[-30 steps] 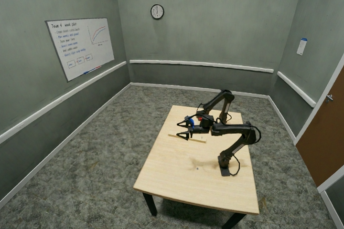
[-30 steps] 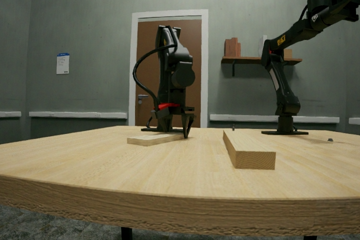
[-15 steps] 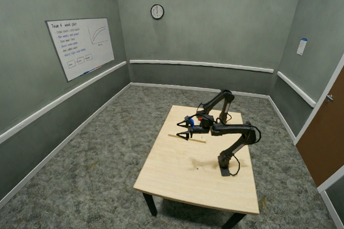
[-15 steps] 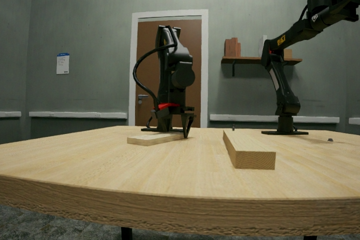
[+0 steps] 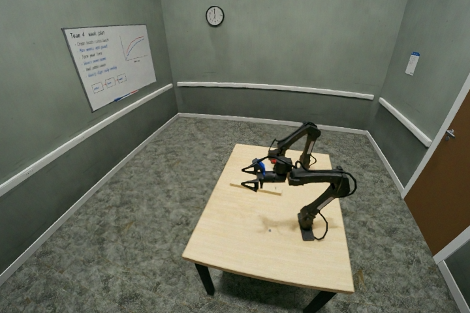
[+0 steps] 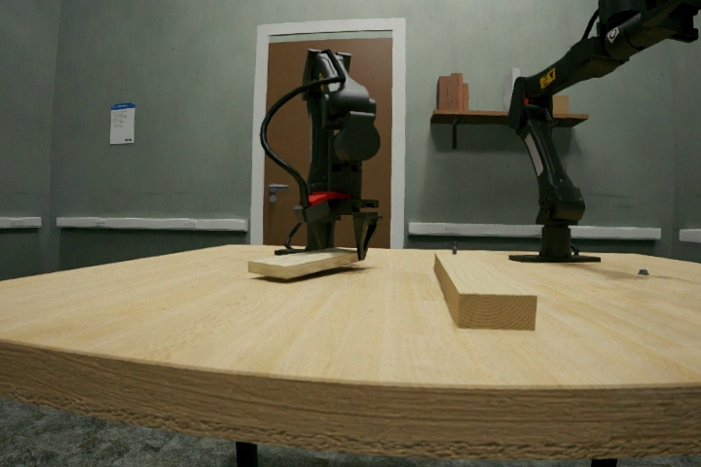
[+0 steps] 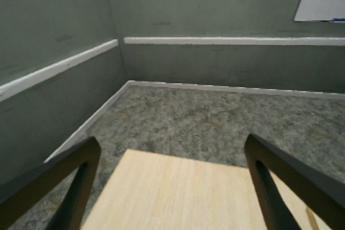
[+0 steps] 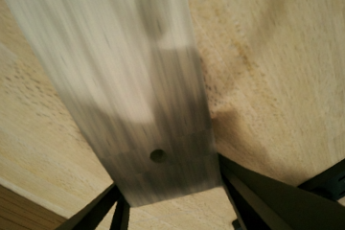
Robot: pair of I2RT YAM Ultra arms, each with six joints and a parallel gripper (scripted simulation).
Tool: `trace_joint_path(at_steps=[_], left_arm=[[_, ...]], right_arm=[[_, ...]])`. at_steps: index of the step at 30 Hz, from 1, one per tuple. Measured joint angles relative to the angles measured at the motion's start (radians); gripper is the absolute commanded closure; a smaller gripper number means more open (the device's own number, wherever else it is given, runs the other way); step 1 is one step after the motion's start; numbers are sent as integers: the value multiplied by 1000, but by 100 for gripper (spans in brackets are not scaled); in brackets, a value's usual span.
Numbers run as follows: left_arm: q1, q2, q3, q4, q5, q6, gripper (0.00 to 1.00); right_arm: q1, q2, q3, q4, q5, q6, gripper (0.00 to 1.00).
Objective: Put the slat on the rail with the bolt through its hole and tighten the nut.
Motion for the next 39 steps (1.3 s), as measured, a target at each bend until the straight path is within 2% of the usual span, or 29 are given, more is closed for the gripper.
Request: trace_joint_path(at_steps=[39], left_arm=[[0, 0, 0, 0, 0, 0, 0]], right_arm=[[0, -72, 131, -196, -1, 0, 28]])
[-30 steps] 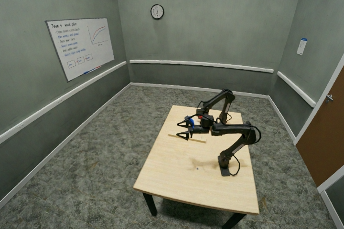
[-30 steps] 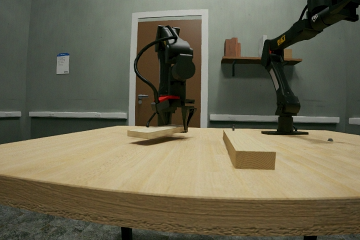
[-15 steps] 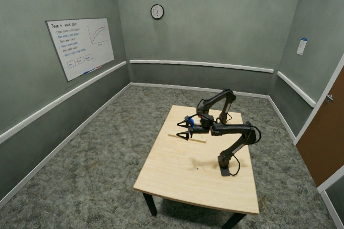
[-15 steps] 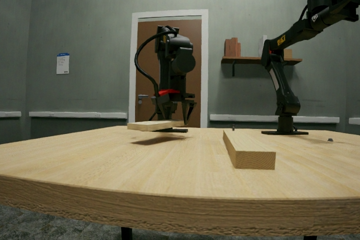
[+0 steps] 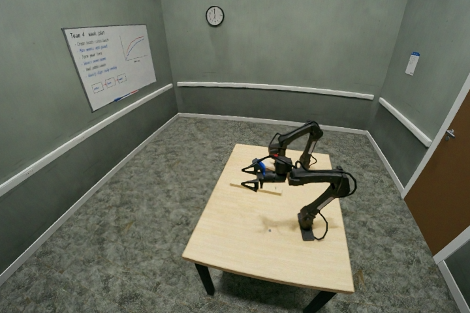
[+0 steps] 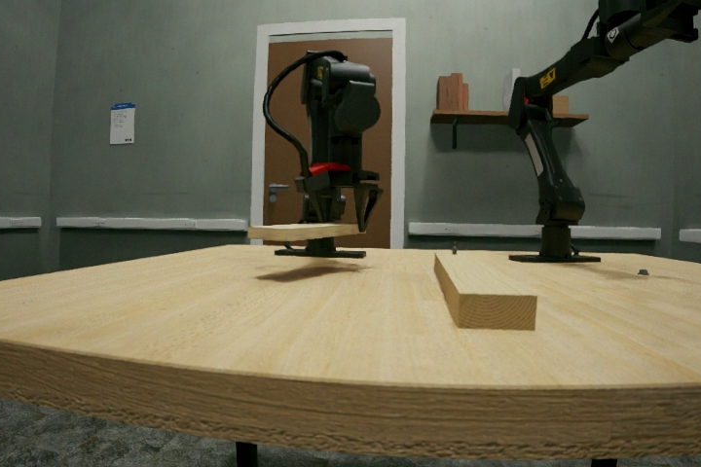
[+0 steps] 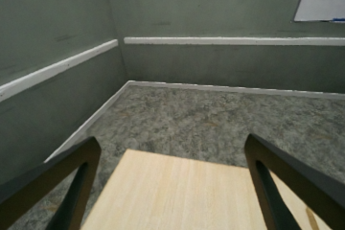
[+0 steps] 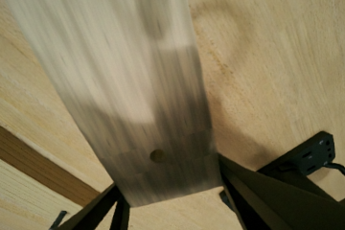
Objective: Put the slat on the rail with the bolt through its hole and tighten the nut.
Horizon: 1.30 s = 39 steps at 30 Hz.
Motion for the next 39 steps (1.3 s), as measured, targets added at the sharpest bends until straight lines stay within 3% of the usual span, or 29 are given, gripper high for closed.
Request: trace_joint_path(at_steps=[22, 39], left_arm=[[0, 0, 0, 0, 0, 0, 0], [0, 0, 0, 0, 0, 0, 0]], right_arm=[[3, -3, 5, -14, 0, 1, 28], [237, 142, 169, -18, -3, 73, 28]])
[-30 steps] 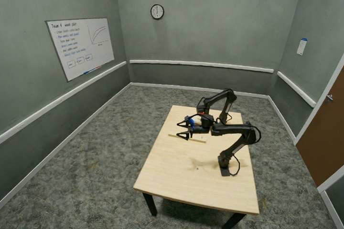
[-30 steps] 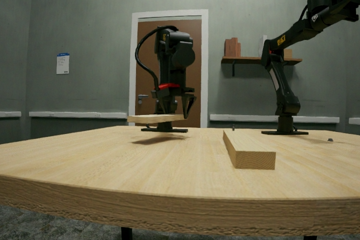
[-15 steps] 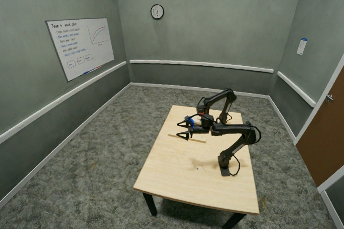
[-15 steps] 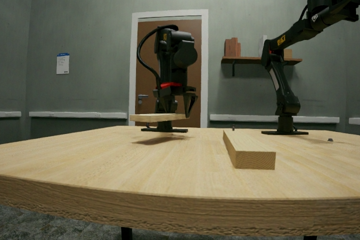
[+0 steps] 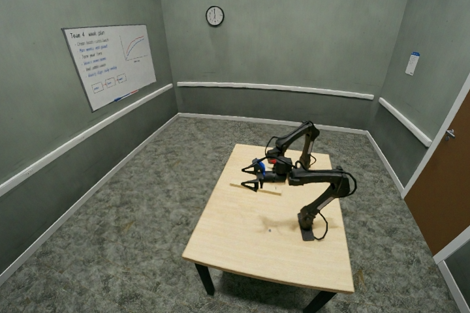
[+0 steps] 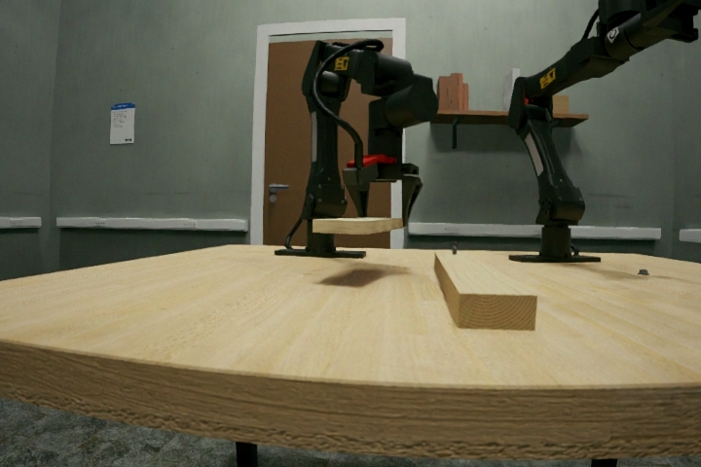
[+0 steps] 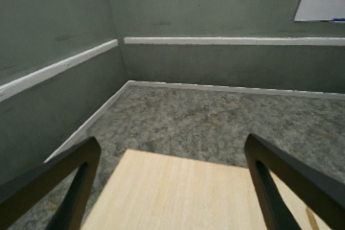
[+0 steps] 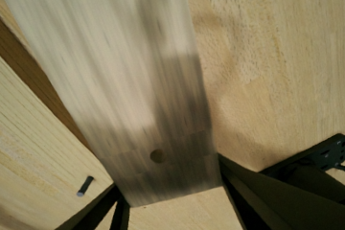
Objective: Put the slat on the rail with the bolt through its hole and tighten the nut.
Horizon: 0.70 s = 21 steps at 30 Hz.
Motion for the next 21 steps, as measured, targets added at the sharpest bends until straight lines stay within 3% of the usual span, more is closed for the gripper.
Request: trace_joint_path(at_steps=[21], left_arm=[[0, 0, 0, 0, 0, 0, 0]], right_arm=[[275, 191, 192, 1, -1, 102, 28]])
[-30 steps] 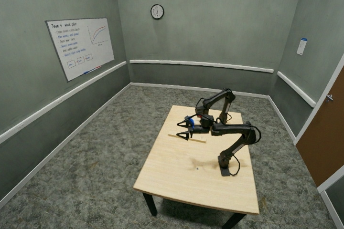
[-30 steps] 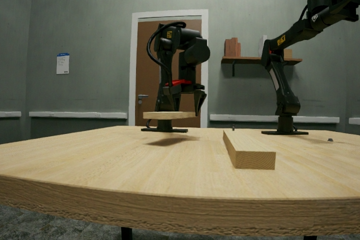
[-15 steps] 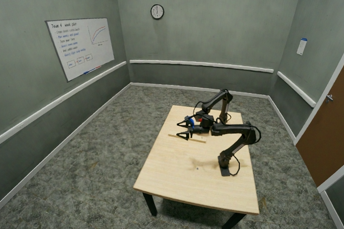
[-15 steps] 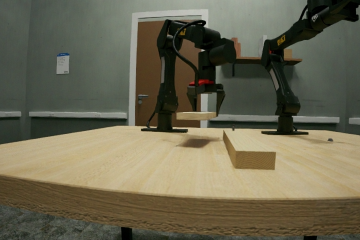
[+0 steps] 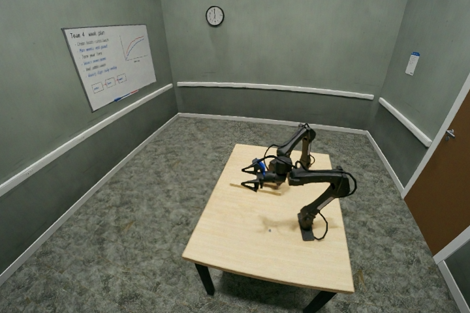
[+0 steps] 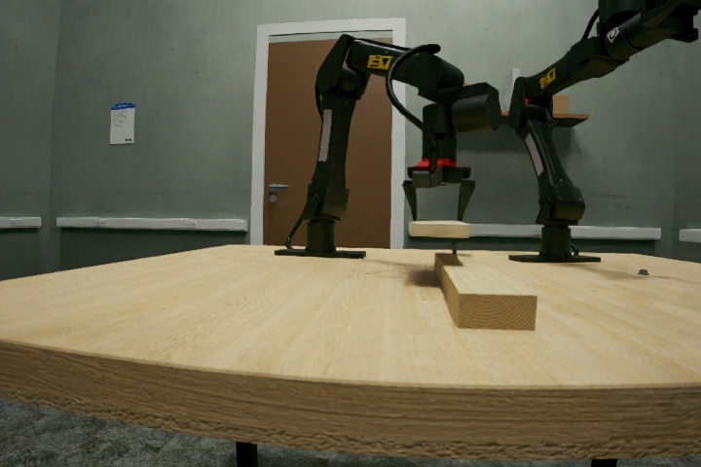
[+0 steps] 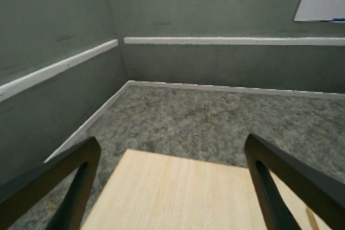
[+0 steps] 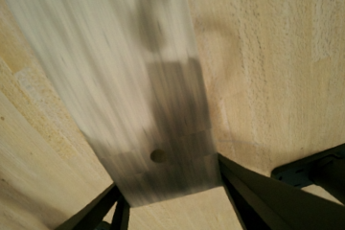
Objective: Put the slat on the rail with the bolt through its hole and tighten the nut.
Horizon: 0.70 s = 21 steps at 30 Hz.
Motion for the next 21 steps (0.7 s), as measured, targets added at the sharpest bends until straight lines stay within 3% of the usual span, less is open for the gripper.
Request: trace_joint_path(at_steps=[7, 21], left_arm=[[0, 0, 0, 0, 0, 0, 0], [0, 0, 0, 0, 0, 0, 0]], right_arm=[[82, 61, 50, 1, -2, 26, 28], [82, 62, 50, 0, -2, 37, 28]])
